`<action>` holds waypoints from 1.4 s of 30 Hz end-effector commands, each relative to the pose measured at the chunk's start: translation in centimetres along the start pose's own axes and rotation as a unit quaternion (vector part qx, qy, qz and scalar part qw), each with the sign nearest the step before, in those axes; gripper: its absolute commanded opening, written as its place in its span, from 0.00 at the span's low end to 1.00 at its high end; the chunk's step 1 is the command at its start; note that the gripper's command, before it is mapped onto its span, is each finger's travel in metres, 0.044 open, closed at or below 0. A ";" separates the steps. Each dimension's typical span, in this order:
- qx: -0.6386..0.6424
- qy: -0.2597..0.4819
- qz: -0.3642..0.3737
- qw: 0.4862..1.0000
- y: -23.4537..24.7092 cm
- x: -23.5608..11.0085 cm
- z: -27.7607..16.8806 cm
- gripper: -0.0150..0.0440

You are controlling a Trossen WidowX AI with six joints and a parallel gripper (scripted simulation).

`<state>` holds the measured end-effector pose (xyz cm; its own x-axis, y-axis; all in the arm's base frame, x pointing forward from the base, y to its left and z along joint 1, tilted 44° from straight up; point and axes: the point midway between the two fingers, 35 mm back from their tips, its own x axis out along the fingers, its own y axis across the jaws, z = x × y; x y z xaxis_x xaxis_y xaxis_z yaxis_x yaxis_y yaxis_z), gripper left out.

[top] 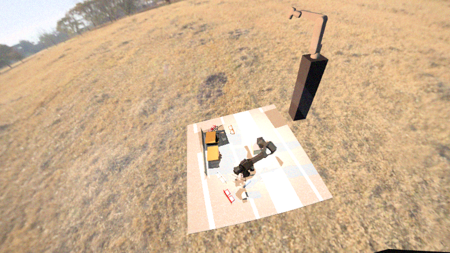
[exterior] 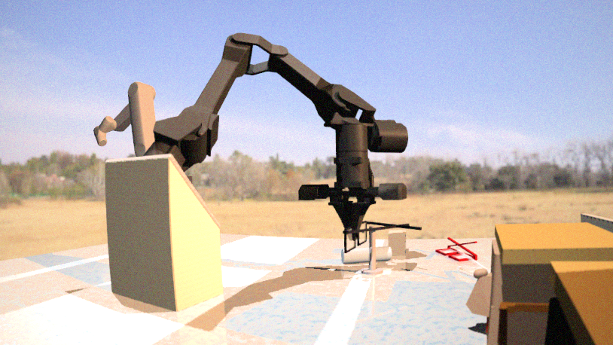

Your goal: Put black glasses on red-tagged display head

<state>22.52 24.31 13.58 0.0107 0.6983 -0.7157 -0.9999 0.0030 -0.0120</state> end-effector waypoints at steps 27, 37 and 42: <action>0.001 0.000 -0.001 1.000 1.7 0.1 1.3 0.25; 0.001 0.000 -0.001 1.000 2.2 0.1 1.8 0.25; 0.001 0.000 -0.001 1.000 2.4 0.1 2.1 0.25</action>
<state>20.29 25.72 14.69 0.0099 0.6976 -0.7164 -0.9999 0.0045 -0.0094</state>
